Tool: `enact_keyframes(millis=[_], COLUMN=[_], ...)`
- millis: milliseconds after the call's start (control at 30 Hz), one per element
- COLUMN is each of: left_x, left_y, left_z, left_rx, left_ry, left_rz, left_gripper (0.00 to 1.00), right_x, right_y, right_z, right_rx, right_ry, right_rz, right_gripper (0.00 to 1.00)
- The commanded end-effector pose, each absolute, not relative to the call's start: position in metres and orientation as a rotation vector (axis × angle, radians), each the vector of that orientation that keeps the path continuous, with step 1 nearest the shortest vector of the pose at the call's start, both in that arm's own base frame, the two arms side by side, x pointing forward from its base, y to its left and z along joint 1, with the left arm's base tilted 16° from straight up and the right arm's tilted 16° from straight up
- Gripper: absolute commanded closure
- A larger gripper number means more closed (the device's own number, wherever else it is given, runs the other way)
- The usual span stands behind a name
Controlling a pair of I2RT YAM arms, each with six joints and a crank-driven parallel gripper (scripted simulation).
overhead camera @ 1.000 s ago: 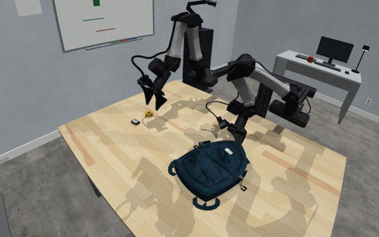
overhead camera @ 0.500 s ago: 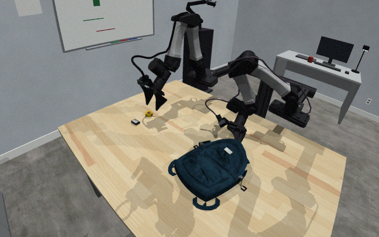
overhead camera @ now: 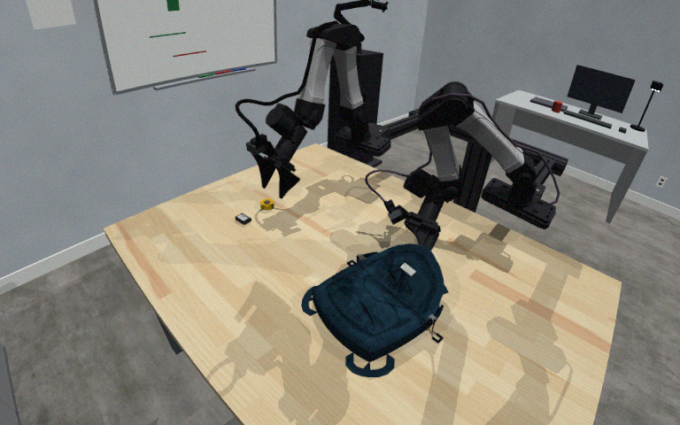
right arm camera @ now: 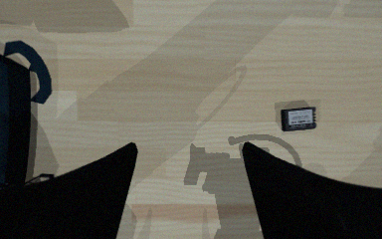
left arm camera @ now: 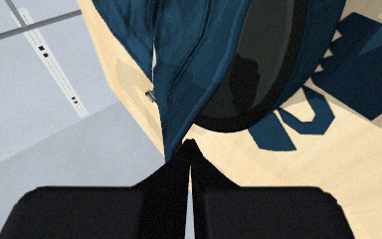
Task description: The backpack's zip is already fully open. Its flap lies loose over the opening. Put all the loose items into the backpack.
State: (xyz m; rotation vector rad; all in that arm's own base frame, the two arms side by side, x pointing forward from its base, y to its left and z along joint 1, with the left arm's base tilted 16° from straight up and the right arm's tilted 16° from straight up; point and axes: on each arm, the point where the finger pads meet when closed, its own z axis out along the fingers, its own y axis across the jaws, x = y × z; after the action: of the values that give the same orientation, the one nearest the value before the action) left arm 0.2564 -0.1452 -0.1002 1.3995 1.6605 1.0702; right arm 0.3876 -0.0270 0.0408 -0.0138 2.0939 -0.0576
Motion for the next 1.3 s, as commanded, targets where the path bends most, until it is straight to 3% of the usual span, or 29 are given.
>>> enact_keyframes(millis=[0, 1267], left_x=[0.261, 0.323], left_y=[-0.149, -0.167], left_z=[-0.09, -0.018], left_rx=[1.392, 1.376], left_ry=[1.663, 1.656], left_rz=[1.064, 1.056], left_gripper=[1.0, 1.0], right_x=[0.391, 0.391], right_y=[-0.025, -0.025], right_z=[0.046, 0.046], right_rx=[-0.02, -0.02], right_ry=[2.077, 2.077], right_rz=[-0.055, -0.055], right_gripper=[0.1, 0.1])
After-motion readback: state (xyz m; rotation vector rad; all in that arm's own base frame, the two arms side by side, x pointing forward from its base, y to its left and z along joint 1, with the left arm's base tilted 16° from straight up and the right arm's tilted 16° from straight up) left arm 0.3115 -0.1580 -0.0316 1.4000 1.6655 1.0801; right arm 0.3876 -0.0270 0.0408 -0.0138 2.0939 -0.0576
